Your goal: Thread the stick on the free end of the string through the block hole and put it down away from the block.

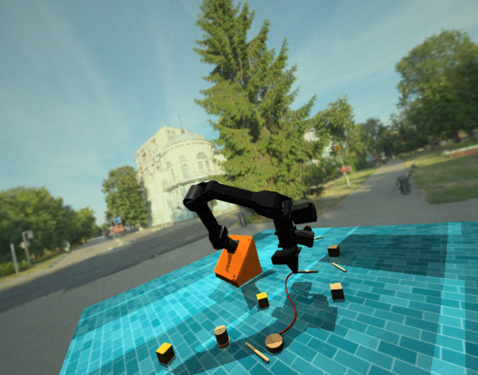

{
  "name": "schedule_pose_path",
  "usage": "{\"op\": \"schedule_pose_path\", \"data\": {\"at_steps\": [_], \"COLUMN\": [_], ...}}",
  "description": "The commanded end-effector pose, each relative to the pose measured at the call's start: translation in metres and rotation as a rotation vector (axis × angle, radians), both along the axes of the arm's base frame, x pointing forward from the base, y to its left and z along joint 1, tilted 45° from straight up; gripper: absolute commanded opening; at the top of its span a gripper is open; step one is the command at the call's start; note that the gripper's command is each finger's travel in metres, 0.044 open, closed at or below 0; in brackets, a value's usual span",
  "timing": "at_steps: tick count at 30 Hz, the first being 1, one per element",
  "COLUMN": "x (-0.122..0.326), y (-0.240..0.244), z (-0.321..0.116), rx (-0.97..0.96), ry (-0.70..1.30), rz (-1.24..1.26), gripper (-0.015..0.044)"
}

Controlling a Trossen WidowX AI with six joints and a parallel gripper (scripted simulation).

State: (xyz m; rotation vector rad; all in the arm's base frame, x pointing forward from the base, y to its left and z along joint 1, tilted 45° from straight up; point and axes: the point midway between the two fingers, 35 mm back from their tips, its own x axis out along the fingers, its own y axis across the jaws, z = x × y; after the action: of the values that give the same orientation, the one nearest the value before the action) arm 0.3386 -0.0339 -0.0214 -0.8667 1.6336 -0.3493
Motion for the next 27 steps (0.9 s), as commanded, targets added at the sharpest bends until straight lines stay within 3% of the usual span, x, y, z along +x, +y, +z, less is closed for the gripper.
{"op": "schedule_pose_path", "data": {"at_steps": [1,27], "x": [0.004,0.023], "y": [-0.002,-0.012], "z": [0.002,0.011], "rx": [-0.01,-0.038], "ry": [-0.105,-0.774], "rz": [-0.105,-0.783], "gripper": [0.0,0.0]}}
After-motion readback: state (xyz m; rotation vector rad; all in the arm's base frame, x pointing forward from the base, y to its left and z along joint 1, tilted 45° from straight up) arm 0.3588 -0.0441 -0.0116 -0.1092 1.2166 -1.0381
